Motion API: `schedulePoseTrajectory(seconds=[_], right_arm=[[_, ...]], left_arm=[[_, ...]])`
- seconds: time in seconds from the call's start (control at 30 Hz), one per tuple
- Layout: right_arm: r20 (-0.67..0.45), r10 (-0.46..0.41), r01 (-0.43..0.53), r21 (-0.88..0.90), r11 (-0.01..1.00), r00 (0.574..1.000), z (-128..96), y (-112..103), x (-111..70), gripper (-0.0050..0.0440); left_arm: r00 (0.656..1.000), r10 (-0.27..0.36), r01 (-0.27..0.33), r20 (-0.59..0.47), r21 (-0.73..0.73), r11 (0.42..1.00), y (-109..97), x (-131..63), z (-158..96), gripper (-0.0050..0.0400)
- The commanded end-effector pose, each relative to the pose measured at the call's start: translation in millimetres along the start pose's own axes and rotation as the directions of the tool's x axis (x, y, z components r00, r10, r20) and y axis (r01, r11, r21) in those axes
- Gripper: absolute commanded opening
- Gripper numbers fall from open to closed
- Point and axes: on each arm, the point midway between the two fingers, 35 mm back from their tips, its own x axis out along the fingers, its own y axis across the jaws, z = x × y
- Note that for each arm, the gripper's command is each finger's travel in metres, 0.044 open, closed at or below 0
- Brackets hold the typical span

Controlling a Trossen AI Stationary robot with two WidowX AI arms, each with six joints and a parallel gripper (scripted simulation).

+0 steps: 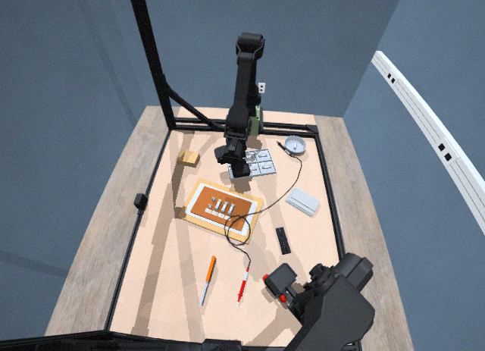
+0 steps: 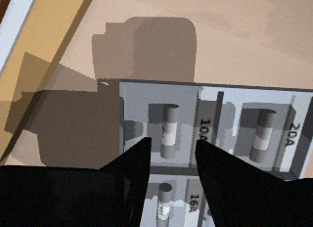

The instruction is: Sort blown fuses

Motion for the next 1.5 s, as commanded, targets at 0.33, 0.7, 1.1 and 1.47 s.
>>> schedulePoseTrajectory(seconds=[0.33, 0.7, 1.1, 1.47], right_arm=[[0.025, 0.0, 0.0, -0.001, 1.0, 1.0, 4, -1, -6.4, 0.04], [0.025, 0.0, 0.0, -0.001, 1.0, 1.0, 4, -1, -6.4, 0.04], [0.025, 0.0, 0.0, -0.001, 1.0, 1.0, 4, -1, -6.4, 0.04], [0.025, 0.0, 0.0, -0.001, 1.0, 1.0, 4, -1, -6.4, 0.04]], left_arm=[[1.0, -0.001, 0.001, 0.001, 0.001, 1.0, -1, 14.3, 1, 0.0132], [1.0, -0.001, 0.001, 0.001, 0.001, 1.0, -1, 23.2, 1, 0.0132], [1.0, -0.001, 0.001, 0.001, 0.001, 1.0, -1, 28.1, 1, 0.0132], [1.0, 0.017, -0.017, 0.007, 0.001, 1.0, 3, 23.5, 2, 0.0132]])
